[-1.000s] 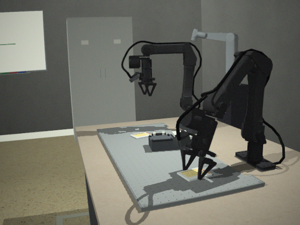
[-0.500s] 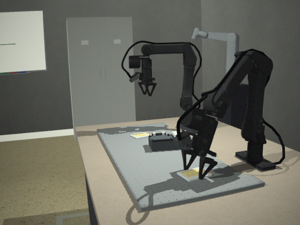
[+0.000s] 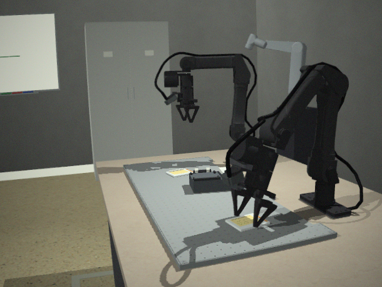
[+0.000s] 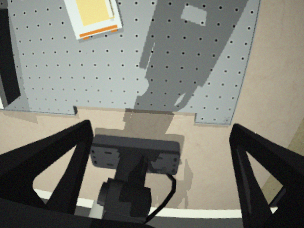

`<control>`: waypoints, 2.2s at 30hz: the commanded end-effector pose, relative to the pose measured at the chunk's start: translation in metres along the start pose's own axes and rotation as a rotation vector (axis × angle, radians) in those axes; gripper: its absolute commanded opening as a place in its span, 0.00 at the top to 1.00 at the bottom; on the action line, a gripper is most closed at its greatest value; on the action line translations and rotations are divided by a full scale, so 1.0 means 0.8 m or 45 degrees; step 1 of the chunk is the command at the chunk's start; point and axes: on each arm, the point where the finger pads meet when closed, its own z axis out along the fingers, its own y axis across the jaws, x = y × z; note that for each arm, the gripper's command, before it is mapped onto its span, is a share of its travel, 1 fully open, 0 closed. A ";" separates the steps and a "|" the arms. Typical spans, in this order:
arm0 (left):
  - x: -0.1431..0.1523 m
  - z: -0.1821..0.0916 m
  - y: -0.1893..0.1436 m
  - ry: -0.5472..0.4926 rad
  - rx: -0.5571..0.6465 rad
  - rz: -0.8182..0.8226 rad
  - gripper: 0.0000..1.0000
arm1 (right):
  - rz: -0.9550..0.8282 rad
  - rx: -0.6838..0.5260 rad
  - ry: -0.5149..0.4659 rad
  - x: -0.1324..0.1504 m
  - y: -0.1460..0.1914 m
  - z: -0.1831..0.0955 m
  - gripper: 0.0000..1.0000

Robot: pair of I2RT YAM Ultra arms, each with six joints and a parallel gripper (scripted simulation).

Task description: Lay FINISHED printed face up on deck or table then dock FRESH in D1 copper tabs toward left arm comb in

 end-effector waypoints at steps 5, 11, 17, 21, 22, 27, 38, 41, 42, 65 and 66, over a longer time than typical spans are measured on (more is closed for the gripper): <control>-0.026 -0.014 0.000 -0.083 0.000 -0.001 0.02 | 0.021 -0.019 -0.002 -0.005 -0.001 -0.009 0.00; -0.026 -0.014 0.000 -0.083 0.000 -0.001 0.02 | 0.021 -0.019 -0.002 -0.005 -0.001 -0.009 0.00; -0.033 -0.019 0.000 -0.100 0.001 0.000 0.02 | 0.021 -0.019 -0.002 -0.005 -0.001 -0.009 0.00; -0.033 -0.019 0.000 -0.100 0.001 0.000 0.02 | 0.021 -0.019 -0.002 -0.005 -0.001 -0.009 0.00; -0.033 -0.019 0.000 -0.100 0.001 0.000 0.02 | 0.021 -0.019 -0.002 -0.005 -0.001 -0.009 0.00; -0.033 -0.019 0.000 -0.100 0.001 0.000 0.02 | 0.021 -0.019 -0.002 -0.005 -0.001 -0.009 0.00; -0.036 -0.024 0.000 -0.109 0.001 0.000 0.02 | 0.021 -0.019 -0.002 -0.005 -0.001 -0.009 0.00; -0.036 -0.024 0.000 -0.109 0.001 0.000 0.02 | 0.021 -0.019 -0.002 -0.005 -0.001 -0.009 0.00; -0.036 -0.024 0.000 -0.109 0.001 0.000 0.02 | 0.021 -0.019 -0.002 -0.005 -0.001 -0.009 0.00; -0.038 -0.029 0.000 -0.113 0.001 0.001 0.02 | 0.021 -0.019 -0.002 -0.005 -0.001 -0.009 0.00; -0.038 -0.029 0.000 -0.113 0.001 0.001 0.02 | 0.021 -0.019 -0.002 -0.005 -0.001 -0.009 0.00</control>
